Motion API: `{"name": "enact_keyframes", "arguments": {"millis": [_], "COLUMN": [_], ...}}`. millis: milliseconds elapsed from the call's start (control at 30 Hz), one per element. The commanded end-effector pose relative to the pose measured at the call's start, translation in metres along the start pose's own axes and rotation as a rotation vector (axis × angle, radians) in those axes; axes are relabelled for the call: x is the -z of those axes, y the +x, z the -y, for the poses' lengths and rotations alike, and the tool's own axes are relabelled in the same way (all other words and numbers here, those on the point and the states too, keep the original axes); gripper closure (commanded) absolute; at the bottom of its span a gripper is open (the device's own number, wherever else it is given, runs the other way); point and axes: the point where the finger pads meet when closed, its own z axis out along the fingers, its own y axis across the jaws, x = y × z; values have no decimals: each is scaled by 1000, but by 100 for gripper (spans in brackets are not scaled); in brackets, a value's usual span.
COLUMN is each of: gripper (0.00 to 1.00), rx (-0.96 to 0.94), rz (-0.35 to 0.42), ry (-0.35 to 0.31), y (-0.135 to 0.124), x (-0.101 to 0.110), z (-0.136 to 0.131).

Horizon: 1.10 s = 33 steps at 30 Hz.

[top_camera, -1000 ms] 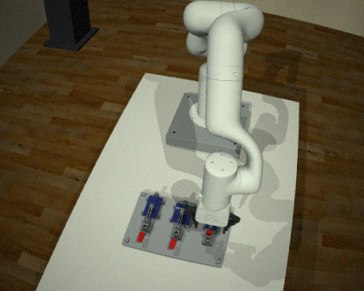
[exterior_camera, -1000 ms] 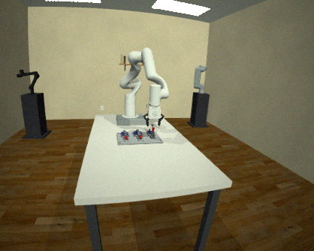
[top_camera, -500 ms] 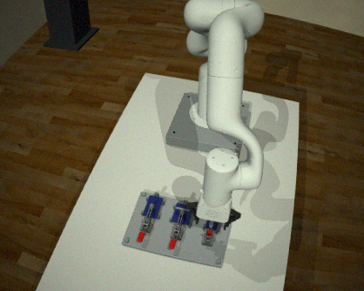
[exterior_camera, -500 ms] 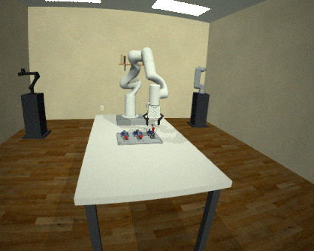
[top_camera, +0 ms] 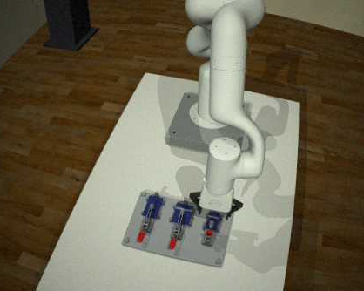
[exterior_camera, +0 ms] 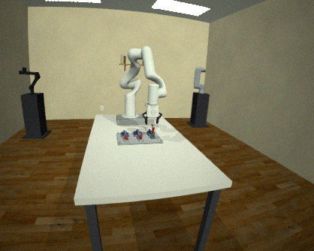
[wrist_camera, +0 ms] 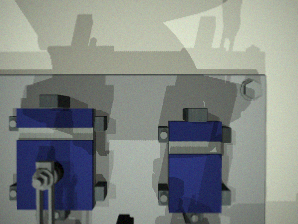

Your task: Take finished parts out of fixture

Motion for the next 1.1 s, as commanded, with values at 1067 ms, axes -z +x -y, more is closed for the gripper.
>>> {"name": "enact_keyframes", "arguments": {"millis": [1067], "gripper": [0], "rx": [0], "rz": [3], "ry": [0], "y": [22], "x": [-17], "z": [0]}}
